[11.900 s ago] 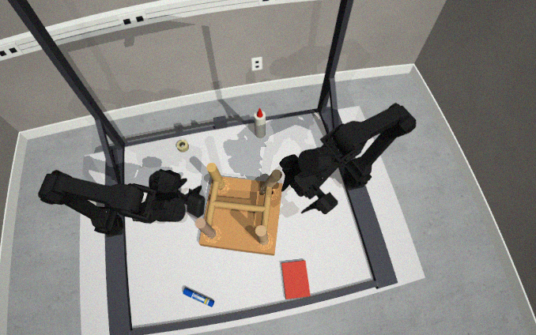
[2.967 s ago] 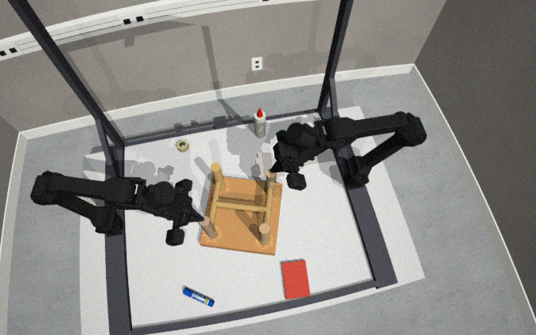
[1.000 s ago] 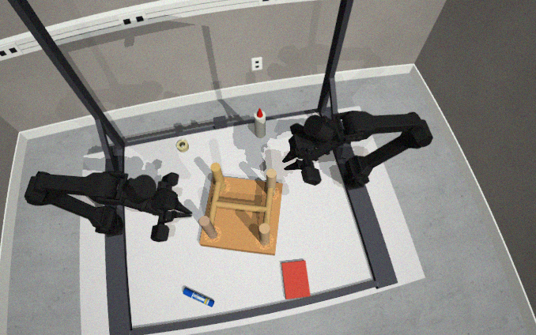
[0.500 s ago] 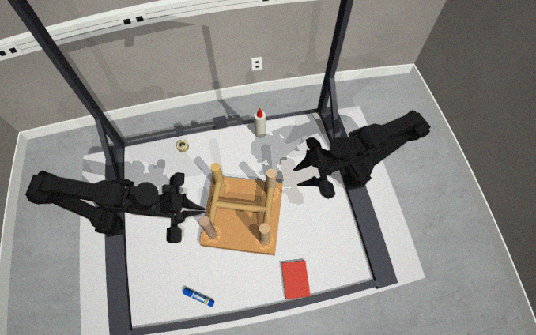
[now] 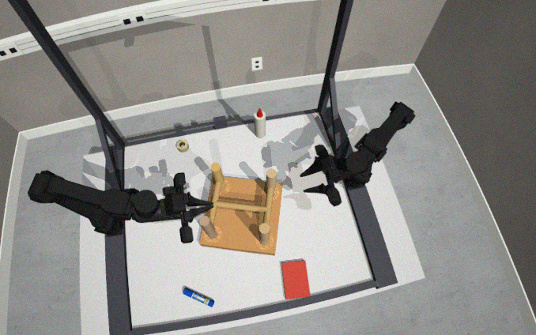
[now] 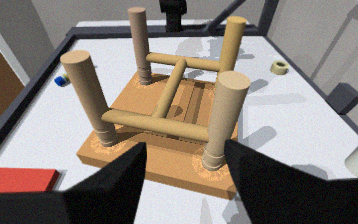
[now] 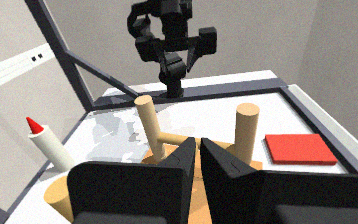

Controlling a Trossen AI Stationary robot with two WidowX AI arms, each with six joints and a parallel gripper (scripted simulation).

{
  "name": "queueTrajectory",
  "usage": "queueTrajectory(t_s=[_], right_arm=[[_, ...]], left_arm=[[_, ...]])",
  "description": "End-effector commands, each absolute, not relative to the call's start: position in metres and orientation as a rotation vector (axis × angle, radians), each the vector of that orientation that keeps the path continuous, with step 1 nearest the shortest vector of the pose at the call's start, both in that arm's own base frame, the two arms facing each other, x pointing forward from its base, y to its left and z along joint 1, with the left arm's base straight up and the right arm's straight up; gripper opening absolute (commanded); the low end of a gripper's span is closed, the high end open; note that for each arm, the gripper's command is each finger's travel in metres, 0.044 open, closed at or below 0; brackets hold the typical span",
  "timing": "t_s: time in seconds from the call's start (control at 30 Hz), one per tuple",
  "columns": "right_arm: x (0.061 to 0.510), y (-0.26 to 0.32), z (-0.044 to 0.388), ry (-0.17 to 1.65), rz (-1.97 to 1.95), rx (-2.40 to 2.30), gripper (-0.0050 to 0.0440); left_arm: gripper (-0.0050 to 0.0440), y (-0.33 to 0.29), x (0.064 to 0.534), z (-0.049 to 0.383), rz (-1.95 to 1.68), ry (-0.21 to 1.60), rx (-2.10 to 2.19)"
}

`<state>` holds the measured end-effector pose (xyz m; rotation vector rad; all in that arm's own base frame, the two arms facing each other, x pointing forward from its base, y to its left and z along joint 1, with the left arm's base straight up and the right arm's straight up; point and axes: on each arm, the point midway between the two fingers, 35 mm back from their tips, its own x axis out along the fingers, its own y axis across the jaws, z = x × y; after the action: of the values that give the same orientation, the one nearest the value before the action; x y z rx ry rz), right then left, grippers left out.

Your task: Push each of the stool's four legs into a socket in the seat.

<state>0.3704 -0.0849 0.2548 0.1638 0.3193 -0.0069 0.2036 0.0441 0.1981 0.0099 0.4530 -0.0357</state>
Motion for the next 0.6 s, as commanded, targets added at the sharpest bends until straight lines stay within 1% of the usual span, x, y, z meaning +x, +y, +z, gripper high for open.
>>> queueTrajectory(t_s=[0.0,0.57], right_arm=[[0.375,-0.085,0.259,0.228,0.047,0.135,0.002],[0.37,-0.073,0.265,0.004,0.222,0.014,0.002]], left_arm=[[0.024,0.045,0.203,0.199,-0.056,0.436,0.014],[0.024,0.045,0.203,0.204,-0.053,0.428,0.018]])
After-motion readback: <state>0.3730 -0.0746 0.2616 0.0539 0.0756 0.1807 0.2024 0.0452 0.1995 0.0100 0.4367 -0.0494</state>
